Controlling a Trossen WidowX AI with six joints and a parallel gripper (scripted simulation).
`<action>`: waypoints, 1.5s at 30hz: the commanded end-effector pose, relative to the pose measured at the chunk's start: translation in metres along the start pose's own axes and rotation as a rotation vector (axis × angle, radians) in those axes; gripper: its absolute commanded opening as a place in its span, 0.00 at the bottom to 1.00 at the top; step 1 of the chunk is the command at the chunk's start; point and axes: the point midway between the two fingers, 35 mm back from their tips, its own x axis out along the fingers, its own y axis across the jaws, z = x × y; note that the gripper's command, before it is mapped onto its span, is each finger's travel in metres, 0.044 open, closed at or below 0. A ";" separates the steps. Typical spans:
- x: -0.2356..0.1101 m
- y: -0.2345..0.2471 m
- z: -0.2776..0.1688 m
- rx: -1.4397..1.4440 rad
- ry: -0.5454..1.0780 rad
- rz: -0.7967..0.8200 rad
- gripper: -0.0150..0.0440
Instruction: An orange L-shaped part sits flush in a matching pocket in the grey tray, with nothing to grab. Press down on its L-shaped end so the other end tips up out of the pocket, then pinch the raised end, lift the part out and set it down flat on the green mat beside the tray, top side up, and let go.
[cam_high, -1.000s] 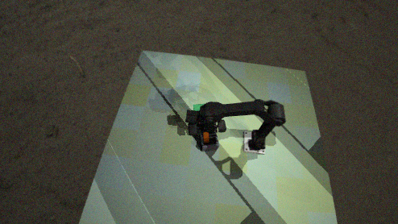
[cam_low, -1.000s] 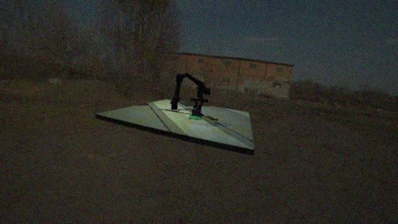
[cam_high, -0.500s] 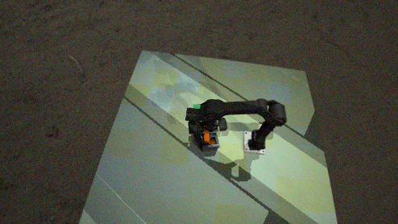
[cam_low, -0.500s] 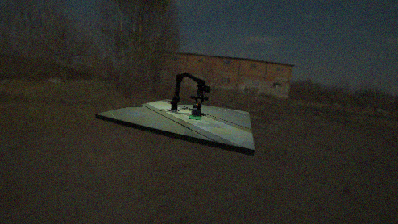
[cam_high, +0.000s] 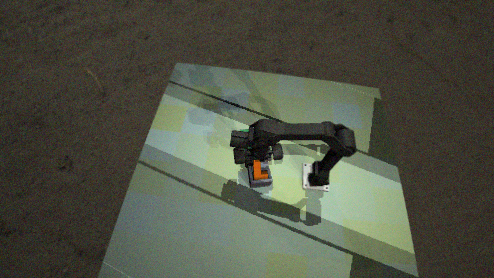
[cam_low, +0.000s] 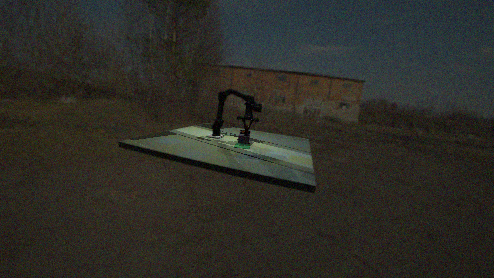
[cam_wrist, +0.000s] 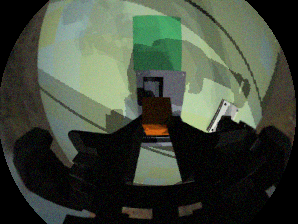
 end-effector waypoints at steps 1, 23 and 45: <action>-0.008 0.001 -0.001 0.002 0.004 0.006 0.25; -0.036 0.001 -0.001 0.002 0.004 0.006 0.25; -0.037 -0.007 0.067 0.002 -0.002 0.005 0.25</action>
